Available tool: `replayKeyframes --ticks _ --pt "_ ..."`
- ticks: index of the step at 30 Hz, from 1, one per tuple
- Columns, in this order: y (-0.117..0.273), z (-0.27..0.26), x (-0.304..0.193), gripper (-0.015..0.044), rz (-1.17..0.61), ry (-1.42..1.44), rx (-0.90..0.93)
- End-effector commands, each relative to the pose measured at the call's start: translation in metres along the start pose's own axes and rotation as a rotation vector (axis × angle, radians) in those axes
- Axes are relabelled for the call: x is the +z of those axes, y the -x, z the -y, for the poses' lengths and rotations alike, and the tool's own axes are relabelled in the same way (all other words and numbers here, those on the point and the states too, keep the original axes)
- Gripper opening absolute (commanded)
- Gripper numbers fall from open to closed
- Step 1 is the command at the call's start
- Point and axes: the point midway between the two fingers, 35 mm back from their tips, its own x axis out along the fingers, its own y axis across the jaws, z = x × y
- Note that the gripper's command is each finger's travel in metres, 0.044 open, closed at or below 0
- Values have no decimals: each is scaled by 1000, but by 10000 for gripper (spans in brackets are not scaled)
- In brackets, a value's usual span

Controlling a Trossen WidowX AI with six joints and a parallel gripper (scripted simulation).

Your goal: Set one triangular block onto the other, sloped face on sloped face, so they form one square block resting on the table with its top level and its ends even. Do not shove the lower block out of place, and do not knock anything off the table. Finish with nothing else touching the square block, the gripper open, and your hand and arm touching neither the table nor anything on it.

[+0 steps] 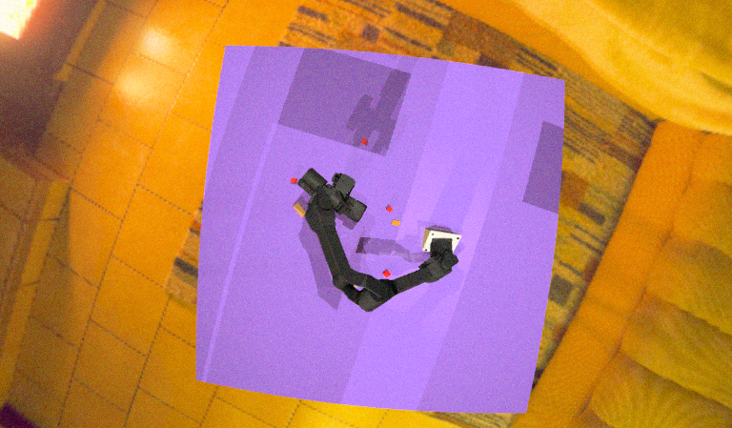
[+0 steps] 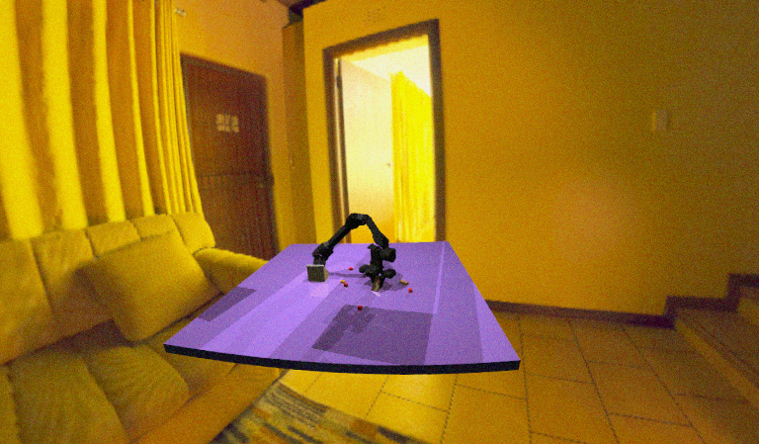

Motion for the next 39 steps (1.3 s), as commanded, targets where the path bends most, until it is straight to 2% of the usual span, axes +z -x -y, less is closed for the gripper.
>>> replayKeyframes --ticks 1,11,18,24,34,36,39 --pt "0 0 0 184 0 1 1" --pt "0 0 0 440 0 1 1" --pt "3 -1 0 440 0 1 1" --pt "60 0 1 440 3 -1 1" --pt "59 -2 0 440 11 -6 10" --pt "58 -1 -12 440 122 -10 -24" --pt "61 0 -42 440 392 -13 -52"
